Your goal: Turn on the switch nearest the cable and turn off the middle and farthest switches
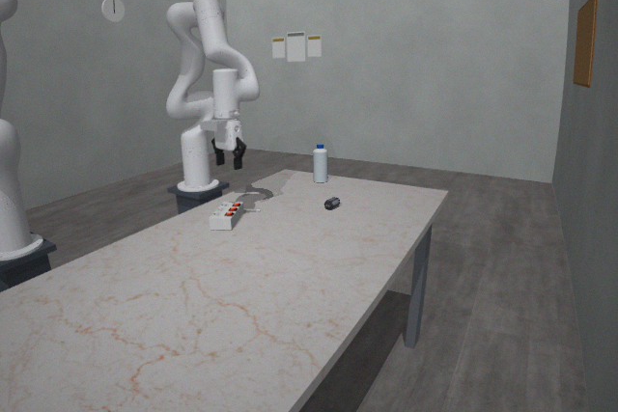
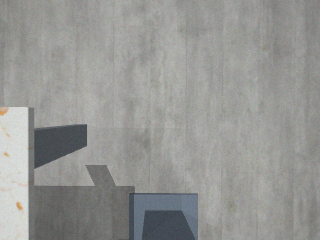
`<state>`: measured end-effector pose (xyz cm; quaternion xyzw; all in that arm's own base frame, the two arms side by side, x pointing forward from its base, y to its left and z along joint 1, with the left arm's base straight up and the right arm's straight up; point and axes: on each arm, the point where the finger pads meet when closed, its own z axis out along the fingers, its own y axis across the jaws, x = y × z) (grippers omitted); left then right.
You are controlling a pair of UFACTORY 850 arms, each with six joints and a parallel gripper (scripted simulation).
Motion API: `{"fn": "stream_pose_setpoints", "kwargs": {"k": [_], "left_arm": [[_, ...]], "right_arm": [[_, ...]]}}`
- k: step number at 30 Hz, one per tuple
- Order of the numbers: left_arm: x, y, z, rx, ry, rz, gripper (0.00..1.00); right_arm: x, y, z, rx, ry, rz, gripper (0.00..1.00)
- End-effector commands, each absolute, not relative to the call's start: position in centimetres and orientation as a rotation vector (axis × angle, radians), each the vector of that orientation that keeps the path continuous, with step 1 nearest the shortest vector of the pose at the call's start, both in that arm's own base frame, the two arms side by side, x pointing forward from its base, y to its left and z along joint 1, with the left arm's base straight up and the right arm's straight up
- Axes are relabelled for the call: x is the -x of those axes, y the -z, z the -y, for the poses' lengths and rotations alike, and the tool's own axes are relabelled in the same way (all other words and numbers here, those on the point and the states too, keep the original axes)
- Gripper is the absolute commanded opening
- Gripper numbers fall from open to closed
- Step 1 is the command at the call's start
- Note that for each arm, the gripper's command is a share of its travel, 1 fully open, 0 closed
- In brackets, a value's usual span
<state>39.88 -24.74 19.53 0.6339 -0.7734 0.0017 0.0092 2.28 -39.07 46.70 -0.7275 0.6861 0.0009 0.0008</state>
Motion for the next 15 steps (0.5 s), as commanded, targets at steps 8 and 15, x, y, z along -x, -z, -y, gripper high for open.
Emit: {"fn": "stream_pose_setpoints", "kwargs": {"k": [8, 15], "left_arm": [[-39.41, -18.17, 26.52, -2.197, -0.003, 2.246, 1.0], [-39.41, -18.17, 26.52, -2.197, -0.003, 2.246, 1.0]], "right_arm": [[-2.29, -46.8, 39.12, 2.285, 0.0, -2.156, 1.0], [-2.29, -46.8, 39.12, 2.285, 0.0, -2.156, 1.0]]}}
